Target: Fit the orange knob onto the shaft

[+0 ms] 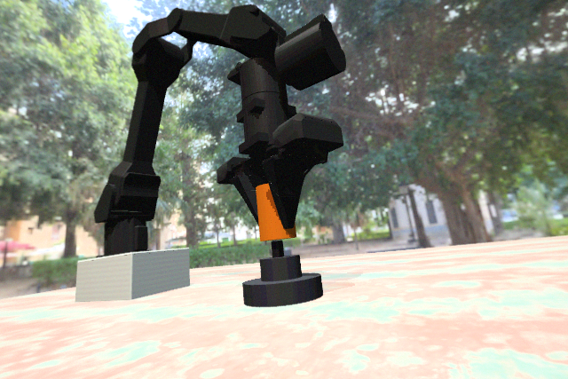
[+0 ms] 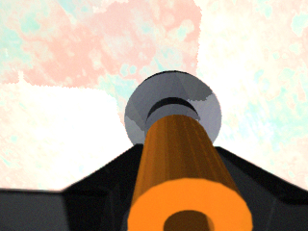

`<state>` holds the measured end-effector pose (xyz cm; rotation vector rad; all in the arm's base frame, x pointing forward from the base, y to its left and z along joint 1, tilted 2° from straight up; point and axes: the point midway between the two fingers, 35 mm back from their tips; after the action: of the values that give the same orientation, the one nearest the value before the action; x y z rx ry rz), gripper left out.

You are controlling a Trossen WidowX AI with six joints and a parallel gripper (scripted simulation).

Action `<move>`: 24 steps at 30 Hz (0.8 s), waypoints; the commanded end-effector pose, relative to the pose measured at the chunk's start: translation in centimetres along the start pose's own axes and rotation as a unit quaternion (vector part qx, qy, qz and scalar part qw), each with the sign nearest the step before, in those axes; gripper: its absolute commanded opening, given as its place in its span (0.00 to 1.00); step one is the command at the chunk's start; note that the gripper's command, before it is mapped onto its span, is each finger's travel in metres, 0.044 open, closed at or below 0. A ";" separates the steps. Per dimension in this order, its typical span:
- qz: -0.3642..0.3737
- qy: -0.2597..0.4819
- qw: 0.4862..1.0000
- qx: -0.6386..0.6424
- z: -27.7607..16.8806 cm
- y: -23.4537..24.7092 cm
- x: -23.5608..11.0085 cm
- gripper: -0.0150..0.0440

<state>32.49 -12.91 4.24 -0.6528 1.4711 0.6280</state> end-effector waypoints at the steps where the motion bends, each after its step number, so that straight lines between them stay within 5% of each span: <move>1: -0.001 0.001 0.966 0.258 0.0 0.0 -0.3 0.25; 13: -0.001 0.001 0.796 0.605 -0.1 0.3 -0.3 0.25; 24: -0.001 0.001 0.790 0.614 -0.1 0.5 0.0 0.25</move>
<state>32.10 -12.67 4.29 0.3293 1.5351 -0.3453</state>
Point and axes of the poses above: the point midway between the two fingers, 35 mm back from their tips, its own x axis out along the fingers, its own y axis across the jaws, z = x × y, and after that the axes turned 3 degrees about x, right-handed
